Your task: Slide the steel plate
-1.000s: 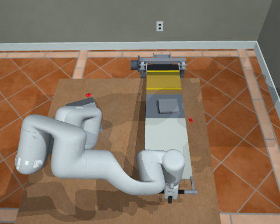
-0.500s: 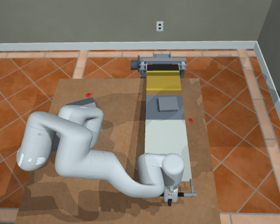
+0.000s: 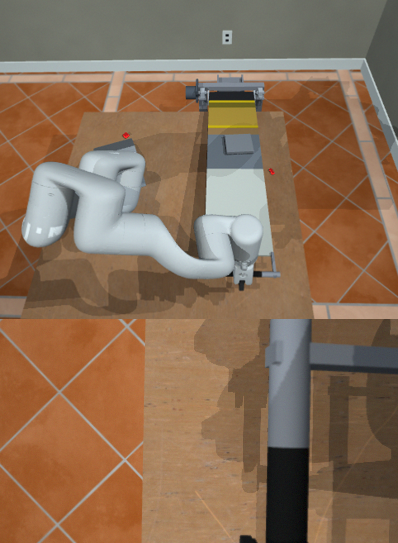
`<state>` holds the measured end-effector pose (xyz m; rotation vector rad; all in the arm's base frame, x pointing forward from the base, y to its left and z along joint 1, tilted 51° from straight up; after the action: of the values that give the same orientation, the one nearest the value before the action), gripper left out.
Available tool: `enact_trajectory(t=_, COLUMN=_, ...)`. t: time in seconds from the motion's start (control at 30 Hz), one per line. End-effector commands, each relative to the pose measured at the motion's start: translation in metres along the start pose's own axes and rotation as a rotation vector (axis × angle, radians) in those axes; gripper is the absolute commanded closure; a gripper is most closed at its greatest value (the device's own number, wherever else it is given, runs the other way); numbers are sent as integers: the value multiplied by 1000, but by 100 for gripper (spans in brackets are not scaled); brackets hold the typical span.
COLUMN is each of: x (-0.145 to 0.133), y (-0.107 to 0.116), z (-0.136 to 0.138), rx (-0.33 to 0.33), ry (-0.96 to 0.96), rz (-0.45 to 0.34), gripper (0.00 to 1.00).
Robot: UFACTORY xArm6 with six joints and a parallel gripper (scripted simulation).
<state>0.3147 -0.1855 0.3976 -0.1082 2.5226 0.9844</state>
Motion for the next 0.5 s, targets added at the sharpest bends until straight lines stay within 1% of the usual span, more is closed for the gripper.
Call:
enact_trajectory(t=0.0, x=-1, y=-7, z=-2, rx=0, ry=-2, rz=-3, gripper=100)
enact_trajectory(t=0.17, x=-1, y=-11, z=-3, rx=0, ry=-2, rz=-3, gripper=100)
enact_trajectory(t=0.4, x=-1, y=0, z=-1, rx=0, ry=-2, rz=-3, gripper=100)
enact_trajectory(t=0.47, x=-1, y=0, z=-1, rx=0, ry=-2, rz=-3, gripper=100)
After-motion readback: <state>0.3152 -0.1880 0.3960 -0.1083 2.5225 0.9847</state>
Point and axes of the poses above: the point where the finger pads meet when closed, its own y axis back along the fingers, its own z axis across the jaws, x = y × z, the point moved 3 cm from there along y, back along the fingers, and after that the axes turned 12 degrees about -y, right-handed, at the moved point
